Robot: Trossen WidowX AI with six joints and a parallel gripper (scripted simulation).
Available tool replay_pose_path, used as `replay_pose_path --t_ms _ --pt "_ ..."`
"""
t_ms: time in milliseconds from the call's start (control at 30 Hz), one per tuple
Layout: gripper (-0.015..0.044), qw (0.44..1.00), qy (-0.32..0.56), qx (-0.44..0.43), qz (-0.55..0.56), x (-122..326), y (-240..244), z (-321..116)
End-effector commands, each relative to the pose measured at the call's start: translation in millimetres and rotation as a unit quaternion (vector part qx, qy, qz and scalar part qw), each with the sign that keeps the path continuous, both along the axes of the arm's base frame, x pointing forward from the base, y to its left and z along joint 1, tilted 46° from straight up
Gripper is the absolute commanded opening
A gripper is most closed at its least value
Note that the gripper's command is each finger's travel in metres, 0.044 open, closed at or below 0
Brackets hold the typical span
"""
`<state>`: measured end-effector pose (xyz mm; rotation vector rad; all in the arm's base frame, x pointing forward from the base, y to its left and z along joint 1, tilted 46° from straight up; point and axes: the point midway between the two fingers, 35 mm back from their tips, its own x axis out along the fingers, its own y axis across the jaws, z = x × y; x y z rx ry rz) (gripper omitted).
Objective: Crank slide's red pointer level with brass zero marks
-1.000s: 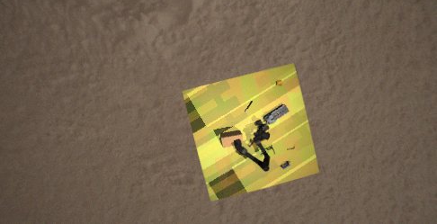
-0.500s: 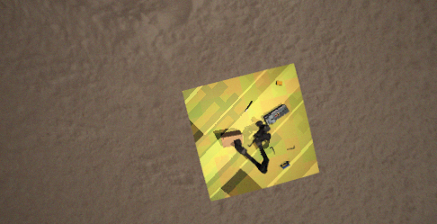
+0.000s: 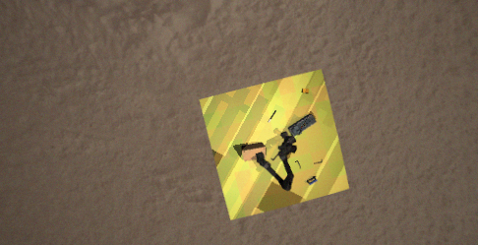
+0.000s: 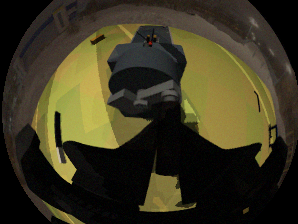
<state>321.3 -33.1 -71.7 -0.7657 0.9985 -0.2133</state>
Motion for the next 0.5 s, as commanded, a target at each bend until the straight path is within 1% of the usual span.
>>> replay_pose_path --t_ms 0,467 --pt "0.0 1.0 -0.003 0.001 0.004 0.2 9.2 1.5" --pt "0.0 1.0 -0.003 0.001 0.004 -1.2 22.4 -3.6"
